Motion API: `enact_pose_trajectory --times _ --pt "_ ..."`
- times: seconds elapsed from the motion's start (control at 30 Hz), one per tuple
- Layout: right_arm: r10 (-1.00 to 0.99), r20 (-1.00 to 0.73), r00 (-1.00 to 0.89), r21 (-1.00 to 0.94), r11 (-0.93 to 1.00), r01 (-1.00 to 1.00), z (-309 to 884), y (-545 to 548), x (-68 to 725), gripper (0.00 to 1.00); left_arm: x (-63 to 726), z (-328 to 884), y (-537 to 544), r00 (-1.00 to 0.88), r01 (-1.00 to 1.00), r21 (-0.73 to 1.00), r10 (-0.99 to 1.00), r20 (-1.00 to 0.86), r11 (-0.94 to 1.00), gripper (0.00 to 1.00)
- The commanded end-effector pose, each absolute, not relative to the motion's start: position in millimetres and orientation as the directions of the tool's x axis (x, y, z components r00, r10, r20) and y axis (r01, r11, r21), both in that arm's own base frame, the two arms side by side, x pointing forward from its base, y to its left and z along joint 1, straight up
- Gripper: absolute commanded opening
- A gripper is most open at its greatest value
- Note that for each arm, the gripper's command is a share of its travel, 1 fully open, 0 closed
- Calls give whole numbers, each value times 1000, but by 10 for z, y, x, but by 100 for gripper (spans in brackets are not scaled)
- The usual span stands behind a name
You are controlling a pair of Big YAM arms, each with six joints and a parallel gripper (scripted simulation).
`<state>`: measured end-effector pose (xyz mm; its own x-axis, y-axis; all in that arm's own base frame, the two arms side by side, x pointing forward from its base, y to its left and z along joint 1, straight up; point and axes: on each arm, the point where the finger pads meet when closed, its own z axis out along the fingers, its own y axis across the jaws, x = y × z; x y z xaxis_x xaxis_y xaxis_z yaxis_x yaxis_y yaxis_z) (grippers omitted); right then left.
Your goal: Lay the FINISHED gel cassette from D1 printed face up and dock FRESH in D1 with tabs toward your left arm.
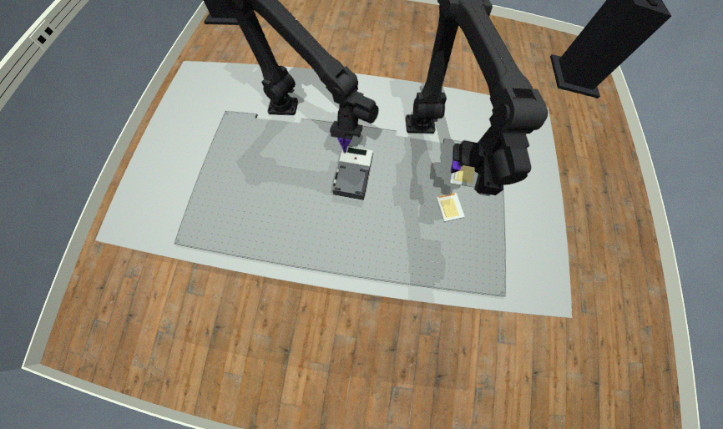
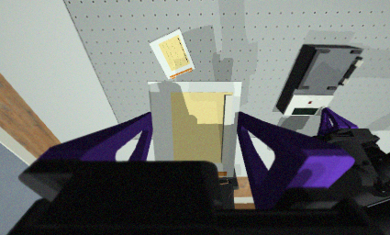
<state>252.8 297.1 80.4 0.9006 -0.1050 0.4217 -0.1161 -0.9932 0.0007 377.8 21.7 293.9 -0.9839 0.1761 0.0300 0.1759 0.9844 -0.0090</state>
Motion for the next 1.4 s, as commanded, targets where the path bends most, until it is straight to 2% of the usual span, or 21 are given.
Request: enact_pose_trajectory --times 0.0,1.37 --pt "-106 428 898 -4 -993 -116 809 3006 2598 0 3875 3131 243 -986 165 3 165 -6 986 0" --pt "-106 428 898 -4 -993 -116 729 3006 2598 0 3875 3131 243 -986 165 3 165 -6 986 0"
